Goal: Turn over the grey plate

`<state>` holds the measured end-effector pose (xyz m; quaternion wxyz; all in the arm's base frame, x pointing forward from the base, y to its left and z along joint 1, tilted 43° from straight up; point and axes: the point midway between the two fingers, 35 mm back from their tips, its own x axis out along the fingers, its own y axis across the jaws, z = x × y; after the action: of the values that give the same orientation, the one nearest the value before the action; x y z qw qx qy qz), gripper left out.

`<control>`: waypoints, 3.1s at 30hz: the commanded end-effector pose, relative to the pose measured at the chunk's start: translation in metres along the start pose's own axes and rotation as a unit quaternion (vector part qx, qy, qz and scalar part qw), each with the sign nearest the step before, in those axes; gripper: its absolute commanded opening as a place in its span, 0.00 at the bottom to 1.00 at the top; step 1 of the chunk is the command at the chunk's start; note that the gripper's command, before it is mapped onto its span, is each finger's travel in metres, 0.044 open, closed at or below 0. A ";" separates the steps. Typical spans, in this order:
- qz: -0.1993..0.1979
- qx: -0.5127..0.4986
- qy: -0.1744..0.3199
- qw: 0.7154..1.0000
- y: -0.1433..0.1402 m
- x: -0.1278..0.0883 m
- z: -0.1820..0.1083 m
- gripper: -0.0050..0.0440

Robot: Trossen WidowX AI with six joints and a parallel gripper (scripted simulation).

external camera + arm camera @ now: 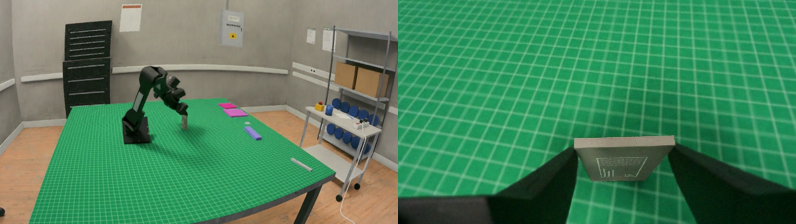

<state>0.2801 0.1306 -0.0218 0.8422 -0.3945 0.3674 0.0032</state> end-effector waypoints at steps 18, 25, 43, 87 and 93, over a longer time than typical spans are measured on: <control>0.000 0.005 0.067 0.998 -0.001 -0.012 -0.014 0.64; 0.000 0.005 0.068 0.998 -0.002 -0.011 -0.014 0.64; 0.000 0.005 0.068 0.998 -0.002 -0.011 -0.014 0.64; -0.001 0.001 0.156 0.988 -0.001 -0.013 -0.038 0.64; -0.001 0.001 0.156 0.988 -0.001 -0.013 -0.038 0.64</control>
<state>0.2484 0.1113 -0.0273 0.7773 -0.3904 0.4901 -0.0567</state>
